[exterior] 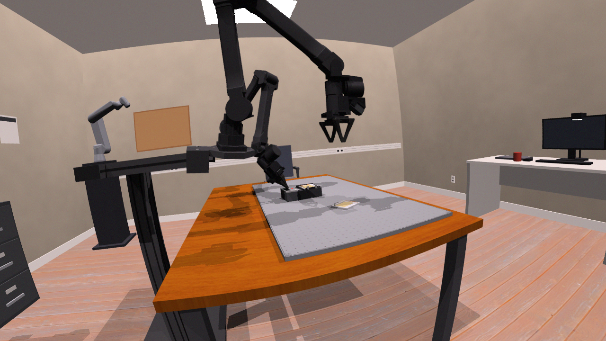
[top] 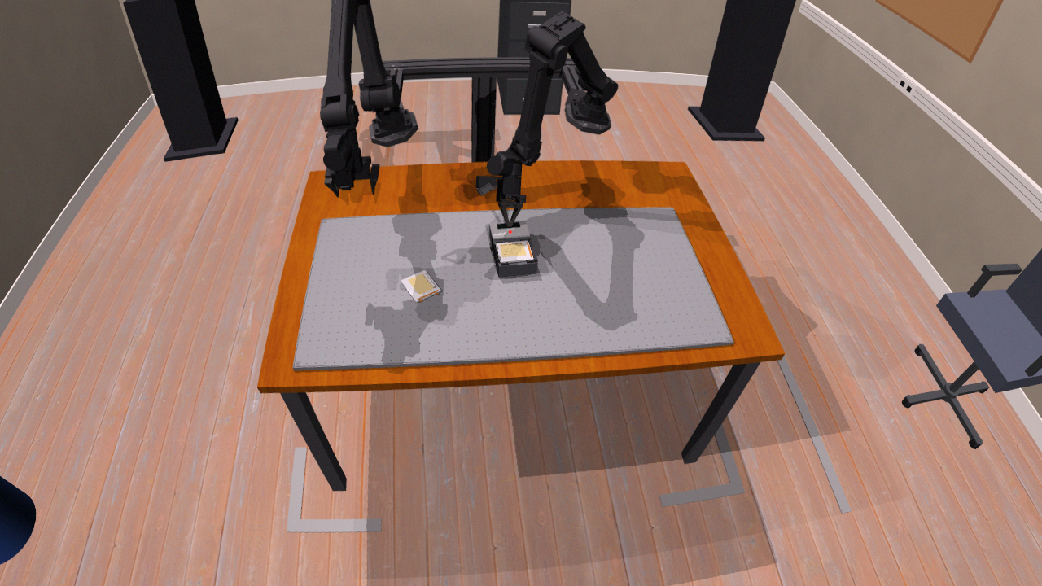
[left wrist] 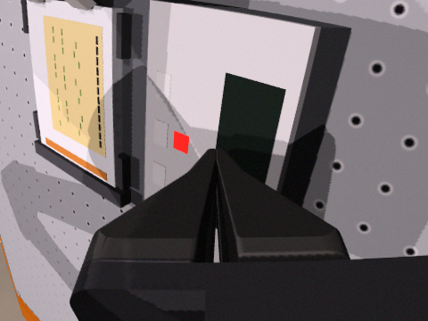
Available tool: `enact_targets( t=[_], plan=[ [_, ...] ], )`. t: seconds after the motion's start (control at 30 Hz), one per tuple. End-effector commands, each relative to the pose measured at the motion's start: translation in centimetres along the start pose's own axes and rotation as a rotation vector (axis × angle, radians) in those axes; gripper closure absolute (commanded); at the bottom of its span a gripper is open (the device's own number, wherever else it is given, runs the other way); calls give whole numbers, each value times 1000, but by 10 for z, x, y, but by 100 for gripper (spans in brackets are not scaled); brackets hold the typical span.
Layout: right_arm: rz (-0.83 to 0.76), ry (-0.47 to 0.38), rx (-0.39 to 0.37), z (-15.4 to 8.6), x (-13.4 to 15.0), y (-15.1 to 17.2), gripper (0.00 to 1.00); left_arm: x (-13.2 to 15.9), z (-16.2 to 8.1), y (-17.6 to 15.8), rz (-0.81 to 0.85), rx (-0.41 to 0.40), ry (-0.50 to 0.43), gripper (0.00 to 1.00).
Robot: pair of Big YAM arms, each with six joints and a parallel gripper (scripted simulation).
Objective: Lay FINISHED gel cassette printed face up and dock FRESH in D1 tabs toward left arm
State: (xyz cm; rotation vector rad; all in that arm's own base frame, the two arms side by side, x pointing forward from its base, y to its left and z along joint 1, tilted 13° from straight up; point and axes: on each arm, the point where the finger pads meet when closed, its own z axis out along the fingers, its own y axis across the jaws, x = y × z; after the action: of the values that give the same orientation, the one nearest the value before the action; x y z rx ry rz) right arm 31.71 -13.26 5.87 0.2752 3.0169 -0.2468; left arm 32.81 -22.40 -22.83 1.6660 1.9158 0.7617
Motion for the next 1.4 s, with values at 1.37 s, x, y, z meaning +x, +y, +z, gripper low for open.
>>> enact_targets(
  t=[1.37],
  plan=[
    [0,-45,4,-19,-16,-7,0,-1,-4,0,38,61,43,100]
  ],
)
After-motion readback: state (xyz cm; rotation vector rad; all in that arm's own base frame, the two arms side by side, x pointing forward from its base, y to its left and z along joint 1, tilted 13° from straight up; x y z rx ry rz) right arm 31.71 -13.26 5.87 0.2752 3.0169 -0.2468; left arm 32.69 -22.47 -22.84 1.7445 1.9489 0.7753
